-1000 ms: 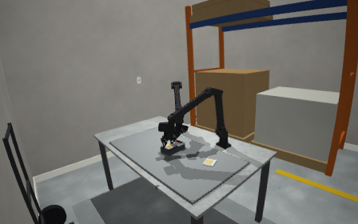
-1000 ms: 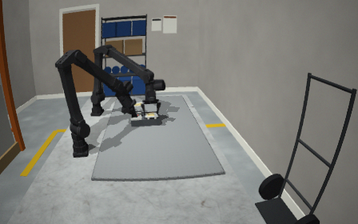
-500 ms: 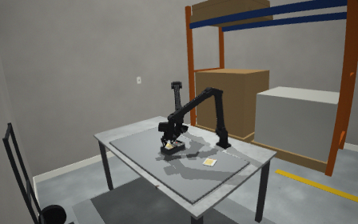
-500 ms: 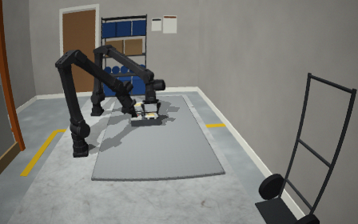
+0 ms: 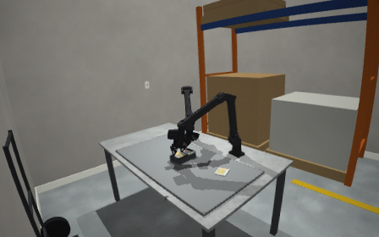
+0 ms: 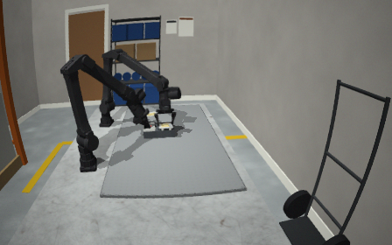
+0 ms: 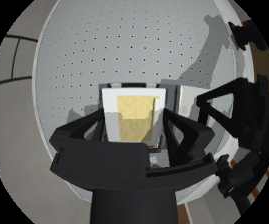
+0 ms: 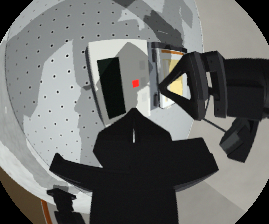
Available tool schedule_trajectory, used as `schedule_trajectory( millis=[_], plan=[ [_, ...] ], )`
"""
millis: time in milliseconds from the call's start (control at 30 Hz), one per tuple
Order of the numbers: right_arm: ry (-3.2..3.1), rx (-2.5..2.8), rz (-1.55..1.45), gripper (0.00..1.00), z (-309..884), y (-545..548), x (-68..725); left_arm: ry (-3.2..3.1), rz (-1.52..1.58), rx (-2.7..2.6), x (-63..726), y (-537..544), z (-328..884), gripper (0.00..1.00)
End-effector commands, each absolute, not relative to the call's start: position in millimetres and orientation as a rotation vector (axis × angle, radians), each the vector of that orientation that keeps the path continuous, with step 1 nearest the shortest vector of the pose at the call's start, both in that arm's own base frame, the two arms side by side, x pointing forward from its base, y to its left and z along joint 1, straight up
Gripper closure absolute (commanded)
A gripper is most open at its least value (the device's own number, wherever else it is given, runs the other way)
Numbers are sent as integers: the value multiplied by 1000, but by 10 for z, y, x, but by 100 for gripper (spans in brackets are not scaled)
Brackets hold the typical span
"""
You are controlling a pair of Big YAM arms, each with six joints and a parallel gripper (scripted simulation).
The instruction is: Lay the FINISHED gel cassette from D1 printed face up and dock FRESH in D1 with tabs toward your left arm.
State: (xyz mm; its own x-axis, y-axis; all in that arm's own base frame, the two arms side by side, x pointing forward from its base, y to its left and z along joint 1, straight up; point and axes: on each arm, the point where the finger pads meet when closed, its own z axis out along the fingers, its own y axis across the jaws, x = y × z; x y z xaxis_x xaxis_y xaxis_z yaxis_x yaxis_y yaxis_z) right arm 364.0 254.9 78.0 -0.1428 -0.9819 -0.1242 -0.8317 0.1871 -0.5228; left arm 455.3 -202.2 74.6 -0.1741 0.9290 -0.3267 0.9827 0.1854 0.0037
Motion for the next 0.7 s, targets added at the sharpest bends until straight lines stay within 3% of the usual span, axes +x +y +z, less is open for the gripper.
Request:
schedule_trajectory(
  millis=[0, 667],
  plan=[
    [2129, -1829, -471, 100, 148, 2301, 3380, 2245, -291, 1841, 4679, -2000, 535, 100],
    [2129, -1829, -471, 100, 148, 2301, 3380, 2241, -290, 1844, 4682, -2000, 505, 100]
  ],
)
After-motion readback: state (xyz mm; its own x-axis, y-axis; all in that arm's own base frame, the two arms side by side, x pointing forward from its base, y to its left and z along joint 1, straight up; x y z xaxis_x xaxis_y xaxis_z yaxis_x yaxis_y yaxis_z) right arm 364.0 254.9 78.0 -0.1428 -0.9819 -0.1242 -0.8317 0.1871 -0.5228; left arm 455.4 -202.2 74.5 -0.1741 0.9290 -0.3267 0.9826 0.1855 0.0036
